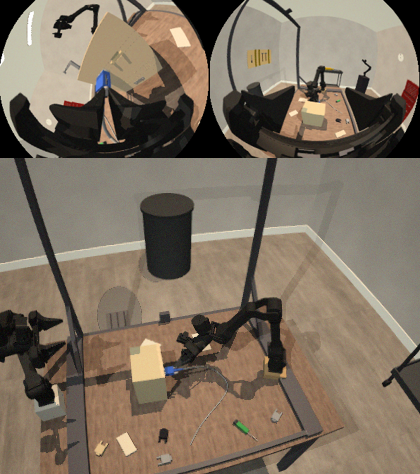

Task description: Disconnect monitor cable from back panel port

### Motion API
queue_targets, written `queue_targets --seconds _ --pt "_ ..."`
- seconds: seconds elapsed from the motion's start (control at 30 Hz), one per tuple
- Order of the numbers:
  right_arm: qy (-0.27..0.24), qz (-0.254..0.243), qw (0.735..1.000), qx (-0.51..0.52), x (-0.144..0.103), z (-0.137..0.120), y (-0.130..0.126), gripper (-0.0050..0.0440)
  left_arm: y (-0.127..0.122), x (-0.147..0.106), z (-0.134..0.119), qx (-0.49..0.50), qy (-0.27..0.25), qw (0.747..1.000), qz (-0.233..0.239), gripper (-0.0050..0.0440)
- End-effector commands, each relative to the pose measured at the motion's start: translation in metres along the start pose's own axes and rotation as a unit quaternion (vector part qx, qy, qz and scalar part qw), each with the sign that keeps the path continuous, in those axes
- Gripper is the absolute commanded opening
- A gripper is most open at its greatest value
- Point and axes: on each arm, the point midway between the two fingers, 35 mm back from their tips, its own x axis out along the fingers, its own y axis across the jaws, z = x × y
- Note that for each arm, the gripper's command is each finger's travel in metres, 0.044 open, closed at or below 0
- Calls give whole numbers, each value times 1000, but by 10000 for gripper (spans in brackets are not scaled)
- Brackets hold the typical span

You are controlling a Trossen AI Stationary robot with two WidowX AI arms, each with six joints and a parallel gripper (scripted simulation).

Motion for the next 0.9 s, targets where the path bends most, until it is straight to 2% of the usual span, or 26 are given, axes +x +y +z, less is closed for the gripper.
queue_targets --seconds 0.0,0.87 --pt "-1 2 1000 -4 0 3 1 440 9 -1 4 -25 -4 1000 -6 0" --pt "-1 2 1000 -4 0 3 1 440 14 -1 3 -124 -5 989 -76 0"
